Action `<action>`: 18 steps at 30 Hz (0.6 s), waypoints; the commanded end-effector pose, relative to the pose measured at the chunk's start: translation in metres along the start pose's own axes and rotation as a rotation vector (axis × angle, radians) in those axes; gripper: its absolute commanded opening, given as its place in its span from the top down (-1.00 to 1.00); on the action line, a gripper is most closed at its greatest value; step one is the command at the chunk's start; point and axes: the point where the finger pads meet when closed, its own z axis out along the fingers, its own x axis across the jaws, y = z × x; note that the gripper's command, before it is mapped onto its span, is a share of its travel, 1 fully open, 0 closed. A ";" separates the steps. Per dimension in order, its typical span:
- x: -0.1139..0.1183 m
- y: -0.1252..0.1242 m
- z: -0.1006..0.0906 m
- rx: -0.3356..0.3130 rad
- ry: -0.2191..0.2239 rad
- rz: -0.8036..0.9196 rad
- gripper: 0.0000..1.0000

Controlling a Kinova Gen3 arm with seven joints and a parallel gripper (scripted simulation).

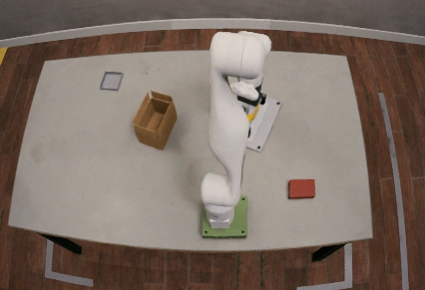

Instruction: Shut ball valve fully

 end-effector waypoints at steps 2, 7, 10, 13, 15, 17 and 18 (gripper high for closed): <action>0.000 0.000 -0.001 -0.002 0.000 0.000 -1.00; 0.000 0.000 -0.001 -0.002 0.000 0.000 -1.00; 0.000 0.000 -0.001 -0.002 0.000 0.000 -1.00; 0.000 0.000 -0.001 -0.002 0.000 0.000 -1.00; 0.000 0.000 -0.001 -0.002 0.000 0.000 -1.00; 0.000 0.000 -0.001 -0.002 0.000 0.000 -1.00; 0.000 0.000 -0.001 -0.002 0.000 0.000 -1.00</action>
